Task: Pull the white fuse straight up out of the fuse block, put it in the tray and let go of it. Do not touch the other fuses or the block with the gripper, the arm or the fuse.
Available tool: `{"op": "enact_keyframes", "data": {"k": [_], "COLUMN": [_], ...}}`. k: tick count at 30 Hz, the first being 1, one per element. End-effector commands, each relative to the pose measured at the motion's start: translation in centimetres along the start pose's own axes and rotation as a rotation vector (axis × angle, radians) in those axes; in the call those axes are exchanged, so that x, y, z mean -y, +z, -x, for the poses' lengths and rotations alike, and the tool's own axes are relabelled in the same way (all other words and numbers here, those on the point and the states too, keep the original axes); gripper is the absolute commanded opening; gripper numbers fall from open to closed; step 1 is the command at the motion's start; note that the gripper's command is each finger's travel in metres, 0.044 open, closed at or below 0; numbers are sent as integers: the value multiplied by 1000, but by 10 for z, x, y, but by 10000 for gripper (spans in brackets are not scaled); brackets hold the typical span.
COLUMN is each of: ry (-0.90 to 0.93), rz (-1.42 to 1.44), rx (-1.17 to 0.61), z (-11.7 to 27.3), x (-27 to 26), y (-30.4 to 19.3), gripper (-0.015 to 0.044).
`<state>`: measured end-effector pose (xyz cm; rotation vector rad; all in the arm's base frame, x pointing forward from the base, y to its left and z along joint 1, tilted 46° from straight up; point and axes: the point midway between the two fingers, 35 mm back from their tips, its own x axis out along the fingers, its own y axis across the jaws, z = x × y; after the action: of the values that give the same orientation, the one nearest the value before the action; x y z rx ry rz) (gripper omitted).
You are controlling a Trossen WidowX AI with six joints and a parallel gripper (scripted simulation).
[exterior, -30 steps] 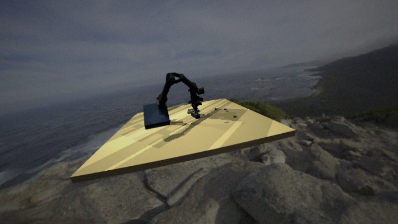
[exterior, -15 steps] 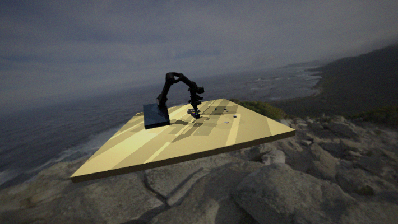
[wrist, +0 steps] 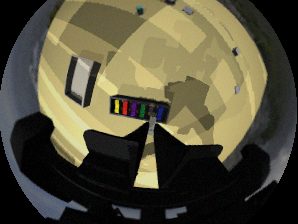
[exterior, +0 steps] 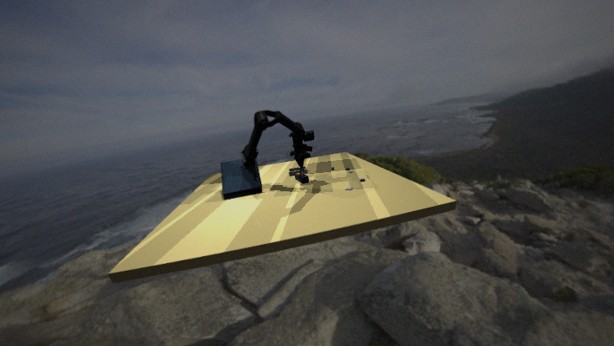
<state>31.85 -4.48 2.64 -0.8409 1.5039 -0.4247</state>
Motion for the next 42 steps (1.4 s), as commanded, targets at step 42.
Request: {"op": "enact_keyframes", "data": {"k": [42], "ry": [17], "rz": [-13], "rx": [9], "z": [8], "x": [-221], "y": [54], "gripper": [0]}}
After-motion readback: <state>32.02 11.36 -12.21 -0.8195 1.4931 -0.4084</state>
